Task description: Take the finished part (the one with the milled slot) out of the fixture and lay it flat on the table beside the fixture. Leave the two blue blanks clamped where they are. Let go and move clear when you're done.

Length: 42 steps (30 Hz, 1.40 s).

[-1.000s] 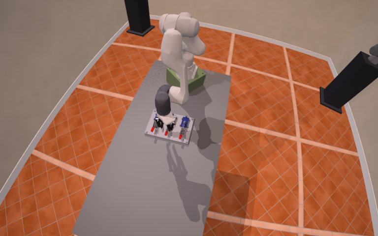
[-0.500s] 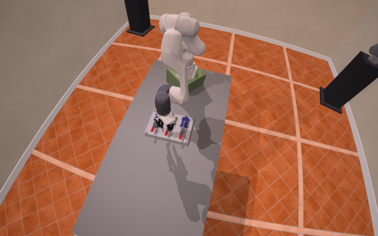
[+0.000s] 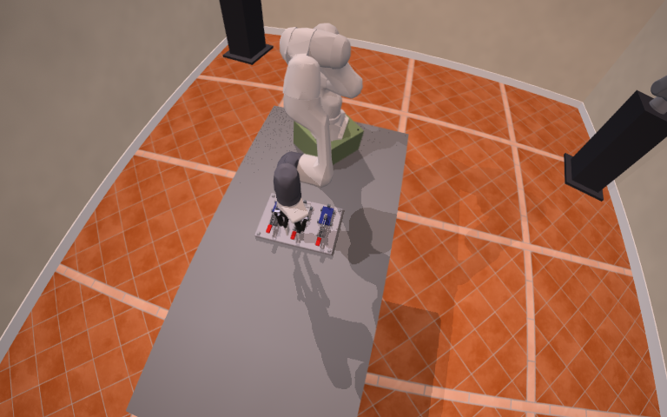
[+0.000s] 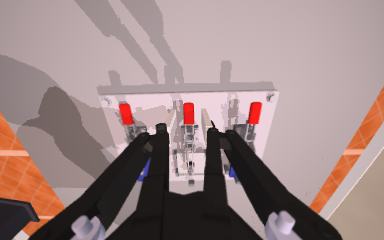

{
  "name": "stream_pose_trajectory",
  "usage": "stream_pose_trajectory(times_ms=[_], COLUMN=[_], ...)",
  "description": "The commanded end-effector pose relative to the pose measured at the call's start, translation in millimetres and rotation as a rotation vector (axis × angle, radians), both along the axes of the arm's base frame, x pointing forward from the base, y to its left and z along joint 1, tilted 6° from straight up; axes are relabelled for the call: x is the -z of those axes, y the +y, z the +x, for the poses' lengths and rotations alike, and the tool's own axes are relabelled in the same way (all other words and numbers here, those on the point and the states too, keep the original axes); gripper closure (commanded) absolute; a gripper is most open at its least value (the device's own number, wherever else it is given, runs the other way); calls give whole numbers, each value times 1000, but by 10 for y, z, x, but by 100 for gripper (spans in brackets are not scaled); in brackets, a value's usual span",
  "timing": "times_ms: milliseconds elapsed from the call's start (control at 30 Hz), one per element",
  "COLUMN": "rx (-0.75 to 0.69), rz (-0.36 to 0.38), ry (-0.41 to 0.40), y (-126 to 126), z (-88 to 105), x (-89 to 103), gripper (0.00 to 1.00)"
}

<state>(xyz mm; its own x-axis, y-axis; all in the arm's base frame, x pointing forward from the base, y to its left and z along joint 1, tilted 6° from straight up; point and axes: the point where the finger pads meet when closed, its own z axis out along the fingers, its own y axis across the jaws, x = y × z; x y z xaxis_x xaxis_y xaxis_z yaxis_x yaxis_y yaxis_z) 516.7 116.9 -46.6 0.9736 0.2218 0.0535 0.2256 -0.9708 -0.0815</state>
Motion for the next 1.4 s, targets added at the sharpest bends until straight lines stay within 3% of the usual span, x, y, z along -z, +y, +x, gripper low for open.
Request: stream_pose_trajectory(times_ms=[0, 300, 1367], rx=[2, 2, 2], rz=[0, 0, 0], ry=[-6, -6, -6], y=[11, 23, 23], z=[33, 46, 46], x=[63, 179, 180], gripper=[72, 72, 72])
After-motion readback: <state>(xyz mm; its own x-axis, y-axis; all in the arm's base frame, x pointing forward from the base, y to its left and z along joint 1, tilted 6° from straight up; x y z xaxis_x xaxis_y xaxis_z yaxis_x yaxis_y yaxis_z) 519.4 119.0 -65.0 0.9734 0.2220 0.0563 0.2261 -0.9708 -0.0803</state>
